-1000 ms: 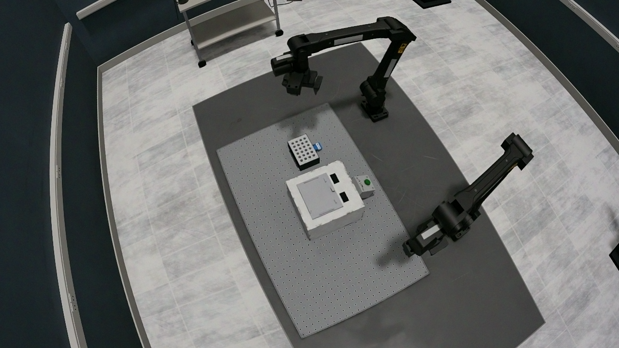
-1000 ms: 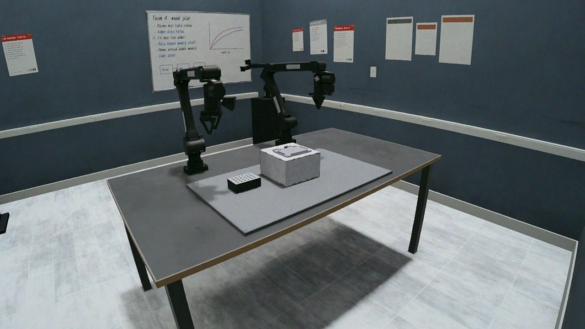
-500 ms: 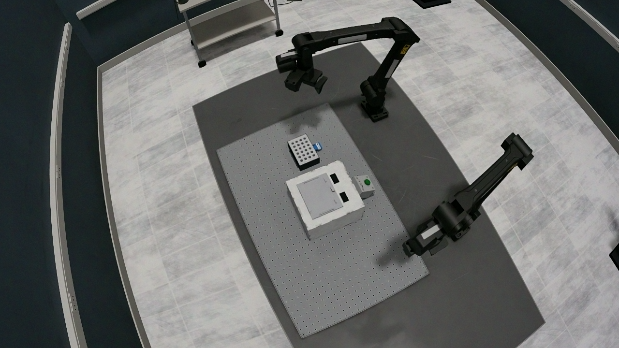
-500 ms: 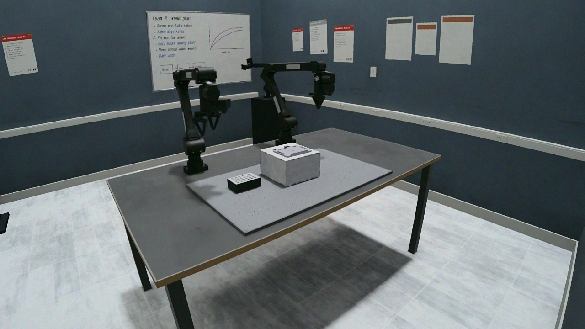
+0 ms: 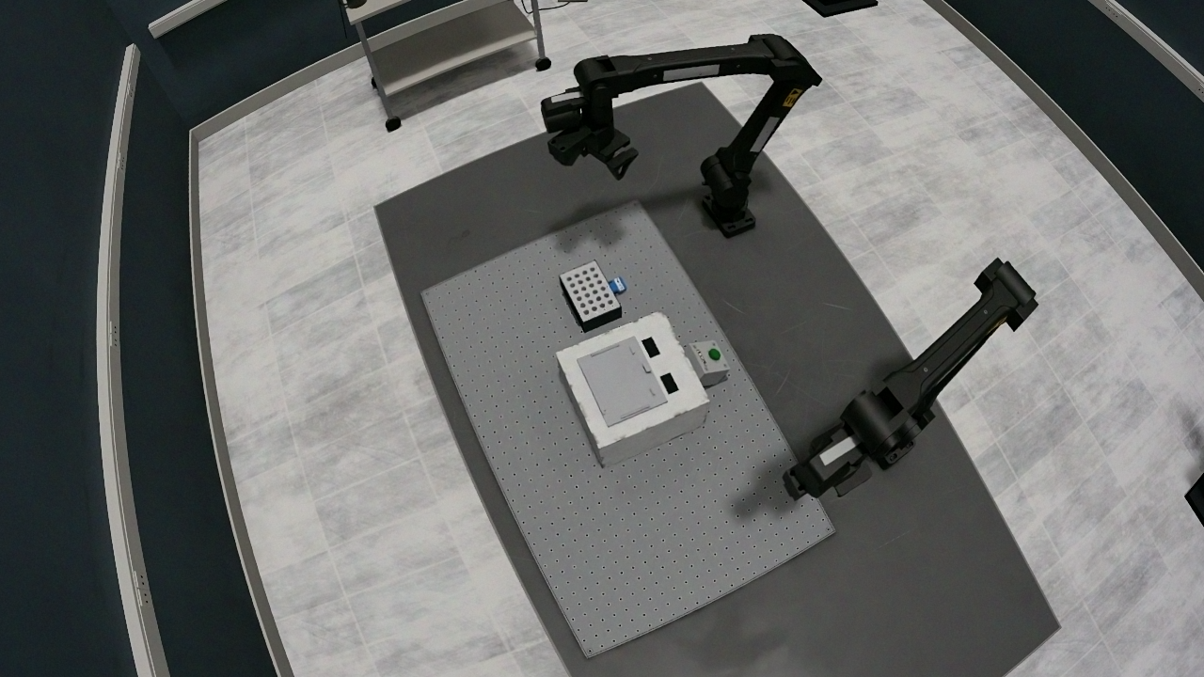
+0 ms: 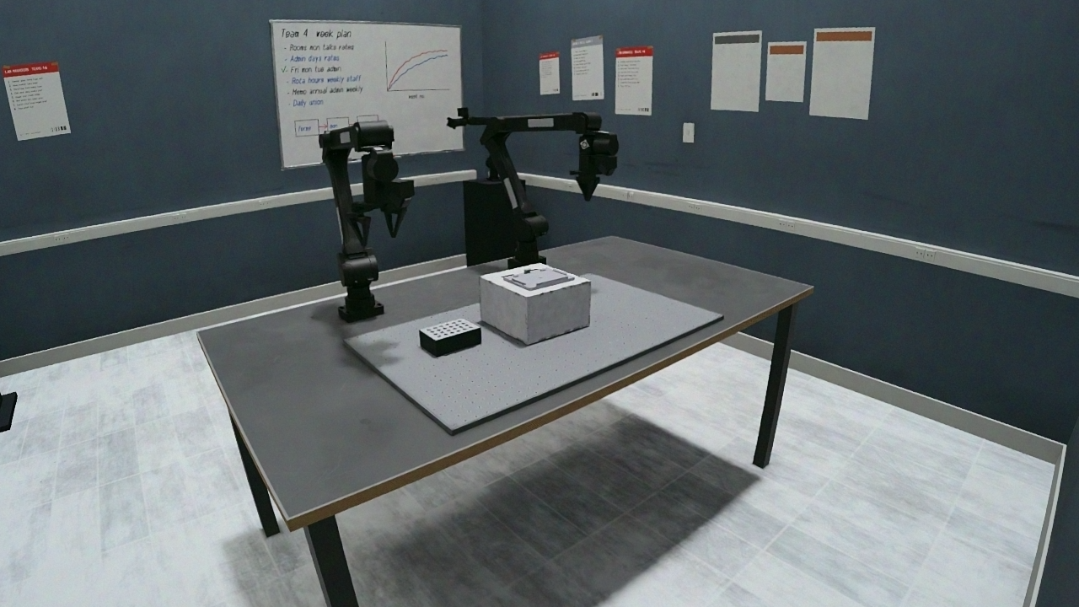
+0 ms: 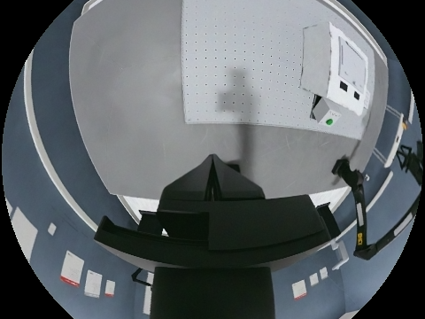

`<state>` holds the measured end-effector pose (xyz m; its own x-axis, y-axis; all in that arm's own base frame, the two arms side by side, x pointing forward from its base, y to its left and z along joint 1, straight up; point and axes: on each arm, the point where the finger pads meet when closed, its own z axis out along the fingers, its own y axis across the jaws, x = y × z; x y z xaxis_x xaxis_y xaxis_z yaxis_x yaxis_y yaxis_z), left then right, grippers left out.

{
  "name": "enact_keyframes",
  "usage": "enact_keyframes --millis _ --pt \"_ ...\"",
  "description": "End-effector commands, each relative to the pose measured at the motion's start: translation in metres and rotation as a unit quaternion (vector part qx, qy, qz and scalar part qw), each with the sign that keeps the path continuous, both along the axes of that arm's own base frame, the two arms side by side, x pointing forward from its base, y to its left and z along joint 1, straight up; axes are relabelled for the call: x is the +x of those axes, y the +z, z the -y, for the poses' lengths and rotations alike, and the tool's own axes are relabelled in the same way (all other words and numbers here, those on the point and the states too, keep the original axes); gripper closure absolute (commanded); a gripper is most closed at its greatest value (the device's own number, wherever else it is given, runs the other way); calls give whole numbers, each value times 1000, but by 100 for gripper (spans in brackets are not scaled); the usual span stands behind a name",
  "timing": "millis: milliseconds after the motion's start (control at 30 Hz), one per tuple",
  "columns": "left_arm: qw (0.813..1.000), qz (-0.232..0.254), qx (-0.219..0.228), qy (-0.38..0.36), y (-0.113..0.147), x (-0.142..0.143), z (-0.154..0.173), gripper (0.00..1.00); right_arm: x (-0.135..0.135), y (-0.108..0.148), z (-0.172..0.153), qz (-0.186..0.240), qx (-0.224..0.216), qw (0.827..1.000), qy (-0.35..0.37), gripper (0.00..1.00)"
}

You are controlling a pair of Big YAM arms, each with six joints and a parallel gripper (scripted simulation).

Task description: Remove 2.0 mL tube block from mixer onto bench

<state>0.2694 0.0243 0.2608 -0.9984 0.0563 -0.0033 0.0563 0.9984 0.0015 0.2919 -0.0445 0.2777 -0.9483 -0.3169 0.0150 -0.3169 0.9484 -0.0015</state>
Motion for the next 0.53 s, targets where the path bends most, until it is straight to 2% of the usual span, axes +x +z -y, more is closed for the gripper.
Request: enact_keyframes --millis 0,300,500 --pt "1000 31 4 -3 20 16 0 100 19 12 1 20 -6 999 -44 0" --pt "1000 14 3 -3 6 9 1 100 24 16 9 27 -5 989 -143 0" --pt "1000 14 3 -3 6 9 1 100 24 16 9 27 -5 989 -143 0"
